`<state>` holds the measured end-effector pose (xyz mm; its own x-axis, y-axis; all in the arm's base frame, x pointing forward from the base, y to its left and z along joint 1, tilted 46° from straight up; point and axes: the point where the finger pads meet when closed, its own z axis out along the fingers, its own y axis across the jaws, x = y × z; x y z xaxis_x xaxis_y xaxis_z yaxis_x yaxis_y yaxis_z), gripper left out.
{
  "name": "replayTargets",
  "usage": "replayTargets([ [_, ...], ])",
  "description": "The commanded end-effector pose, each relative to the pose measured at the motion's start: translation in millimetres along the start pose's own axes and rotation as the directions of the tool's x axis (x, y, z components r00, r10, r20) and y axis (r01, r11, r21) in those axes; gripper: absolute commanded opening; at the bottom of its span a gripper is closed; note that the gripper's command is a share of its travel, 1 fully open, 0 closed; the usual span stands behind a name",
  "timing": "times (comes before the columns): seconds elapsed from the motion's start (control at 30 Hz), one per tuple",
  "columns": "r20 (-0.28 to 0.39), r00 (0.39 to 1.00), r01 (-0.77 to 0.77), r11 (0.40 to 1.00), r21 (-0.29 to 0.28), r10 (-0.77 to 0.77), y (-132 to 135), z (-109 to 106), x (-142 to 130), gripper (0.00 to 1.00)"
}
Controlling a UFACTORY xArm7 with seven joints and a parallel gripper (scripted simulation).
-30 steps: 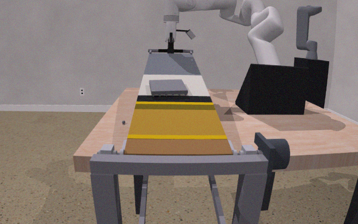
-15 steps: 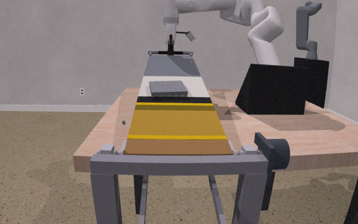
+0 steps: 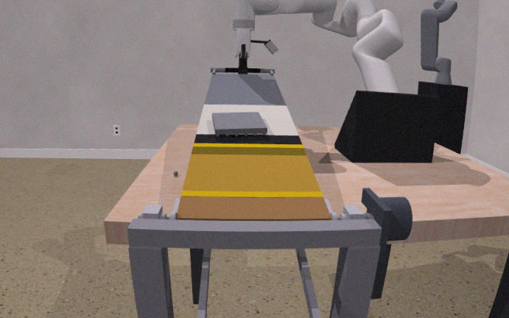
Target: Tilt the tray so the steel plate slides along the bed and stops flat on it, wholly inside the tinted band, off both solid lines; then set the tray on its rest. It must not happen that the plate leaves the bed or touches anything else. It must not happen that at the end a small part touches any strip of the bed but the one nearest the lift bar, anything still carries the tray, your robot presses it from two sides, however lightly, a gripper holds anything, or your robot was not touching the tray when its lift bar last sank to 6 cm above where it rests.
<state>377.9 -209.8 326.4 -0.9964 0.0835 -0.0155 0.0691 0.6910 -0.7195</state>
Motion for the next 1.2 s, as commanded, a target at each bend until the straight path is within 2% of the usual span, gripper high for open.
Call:
replayTargets([
  [0.0, 0.002, 1.000, 0.001, 1.000, 0.003, -0.001, -3, 15, -2, 0.00],
  [0.53, 0.002, 1.000, 0.001, 1.000, 0.003, -0.001, -3, 18, -3, 0.00],
  [0.6, 0.002, 1.000, 0.001, 1.000, 0.003, -0.001, 1, -7, -2, 0.00],
  [0.67, 0.002, 1.000, 0.001, 1.000, 0.003, -0.001, 10, -45, -2, 0.00],
  [0.73, 0.002, 1.000, 0.001, 1.000, 0.003, -0.001, 14, -63, -2, 0.00],
  [0.8, 0.002, 1.000, 0.001, 1.000, 0.003, -0.001, 10, -45, -2, 0.00],
  [0.9, 0.002, 1.000, 0.001, 1.000, 0.003, -0.001, -1, 6, -2, 0.00],
  [1.17, 0.002, 1.000, 0.001, 1.000, 0.003, -0.001, -3, 18, -2, 0.00],
])
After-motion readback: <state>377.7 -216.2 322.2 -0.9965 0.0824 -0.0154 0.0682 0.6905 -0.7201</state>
